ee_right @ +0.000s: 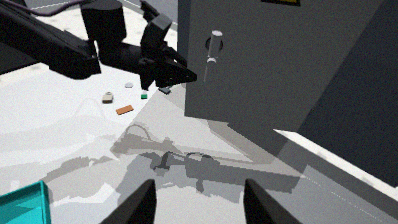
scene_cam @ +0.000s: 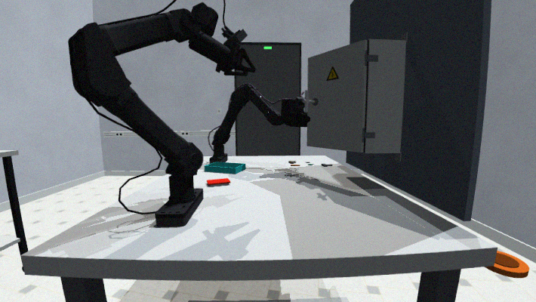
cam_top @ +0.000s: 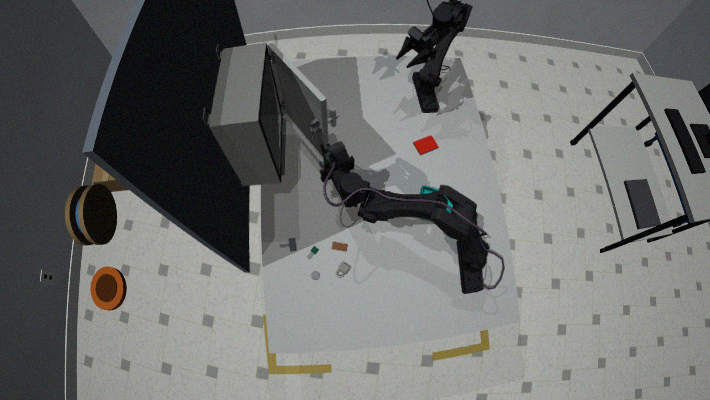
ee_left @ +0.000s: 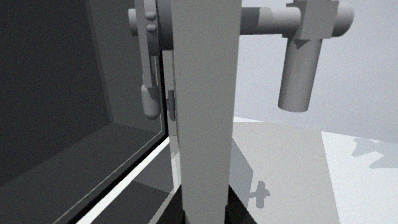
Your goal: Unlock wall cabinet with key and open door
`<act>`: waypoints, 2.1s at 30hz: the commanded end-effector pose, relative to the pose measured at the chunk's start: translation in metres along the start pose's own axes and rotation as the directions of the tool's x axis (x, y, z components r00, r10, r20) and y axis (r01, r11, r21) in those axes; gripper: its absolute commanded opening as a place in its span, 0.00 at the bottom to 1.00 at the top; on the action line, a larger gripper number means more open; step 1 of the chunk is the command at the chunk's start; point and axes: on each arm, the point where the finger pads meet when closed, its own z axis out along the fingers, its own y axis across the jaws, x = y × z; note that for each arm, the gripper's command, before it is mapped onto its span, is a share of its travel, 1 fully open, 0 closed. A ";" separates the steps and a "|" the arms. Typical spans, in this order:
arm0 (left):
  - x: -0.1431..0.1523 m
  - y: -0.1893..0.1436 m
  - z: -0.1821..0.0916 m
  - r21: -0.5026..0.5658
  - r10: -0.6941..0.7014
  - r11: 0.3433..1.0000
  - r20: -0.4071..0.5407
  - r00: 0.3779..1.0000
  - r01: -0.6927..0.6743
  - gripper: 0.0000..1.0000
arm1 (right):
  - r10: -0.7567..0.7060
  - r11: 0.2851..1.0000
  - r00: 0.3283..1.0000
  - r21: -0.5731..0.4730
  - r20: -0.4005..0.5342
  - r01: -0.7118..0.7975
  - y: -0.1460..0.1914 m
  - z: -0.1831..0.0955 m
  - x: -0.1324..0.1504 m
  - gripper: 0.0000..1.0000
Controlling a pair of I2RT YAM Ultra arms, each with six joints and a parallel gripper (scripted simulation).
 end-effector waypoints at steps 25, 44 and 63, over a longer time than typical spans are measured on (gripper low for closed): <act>-0.013 -0.068 0.022 -0.310 0.019 0.951 0.018 1.000 -0.013 0.07 | -0.006 1.000 0.999 0.000 0.039 0.006 -0.002 0.000 -0.003 0.44; 0.003 -0.121 0.070 -0.554 0.004 0.832 -0.008 1.000 -0.008 0.07 | -0.006 1.000 0.999 0.000 0.039 0.006 -0.002 0.000 -0.003 0.44; 0.003 -0.159 0.113 -0.730 0.004 0.683 -0.009 1.000 -0.009 0.07 | -0.006 1.000 0.999 0.000 0.039 0.006 -0.002 0.000 -0.003 0.44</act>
